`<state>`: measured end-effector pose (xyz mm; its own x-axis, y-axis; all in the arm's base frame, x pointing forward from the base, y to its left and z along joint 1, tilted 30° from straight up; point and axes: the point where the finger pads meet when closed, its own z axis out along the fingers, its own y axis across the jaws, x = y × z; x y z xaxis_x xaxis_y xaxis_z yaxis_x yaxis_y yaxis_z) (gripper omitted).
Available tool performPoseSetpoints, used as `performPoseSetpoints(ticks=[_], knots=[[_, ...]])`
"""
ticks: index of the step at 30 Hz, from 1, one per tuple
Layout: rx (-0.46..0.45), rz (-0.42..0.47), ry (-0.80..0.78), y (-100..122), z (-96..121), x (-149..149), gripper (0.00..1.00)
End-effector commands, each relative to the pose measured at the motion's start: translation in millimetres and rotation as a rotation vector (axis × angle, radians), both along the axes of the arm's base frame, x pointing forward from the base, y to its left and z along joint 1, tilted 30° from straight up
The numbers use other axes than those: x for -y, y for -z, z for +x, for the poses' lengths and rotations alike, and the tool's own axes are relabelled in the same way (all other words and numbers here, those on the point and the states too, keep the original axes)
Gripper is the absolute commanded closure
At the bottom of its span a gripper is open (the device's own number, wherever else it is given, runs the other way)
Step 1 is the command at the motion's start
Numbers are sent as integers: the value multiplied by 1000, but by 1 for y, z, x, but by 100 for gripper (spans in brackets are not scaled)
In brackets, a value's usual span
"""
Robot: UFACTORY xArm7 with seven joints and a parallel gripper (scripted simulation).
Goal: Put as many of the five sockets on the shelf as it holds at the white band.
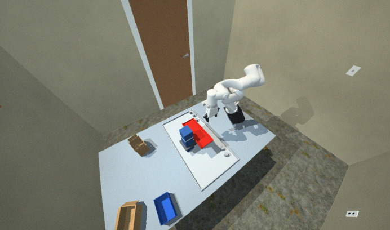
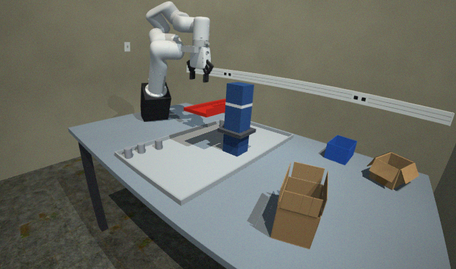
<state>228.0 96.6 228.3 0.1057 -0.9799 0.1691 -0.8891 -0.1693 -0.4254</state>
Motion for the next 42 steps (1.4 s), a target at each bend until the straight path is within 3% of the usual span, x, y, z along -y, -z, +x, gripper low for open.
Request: performPoseSetpoints(ticks=[1, 4, 6, 11, 12, 17, 21, 24, 28, 42], knots=[[-62, 30, 6, 7, -23, -20, 0], [-124, 41, 19, 13, -46, -35, 0], [-124, 41, 19, 13, -46, -35, 0], [-236, 14, 58, 22, -97, -51, 0], [-236, 14, 58, 22, -97, -51, 0], [-290, -66, 106, 25, -142, -51, 0], [-282, -152, 147, 23, -171, -41, 0], [-267, -182, 161, 21, -179, -37, 0], [-142, -289, 210, 11, -199, -19, 0], [-142, -289, 210, 11, -199, -19, 0]])
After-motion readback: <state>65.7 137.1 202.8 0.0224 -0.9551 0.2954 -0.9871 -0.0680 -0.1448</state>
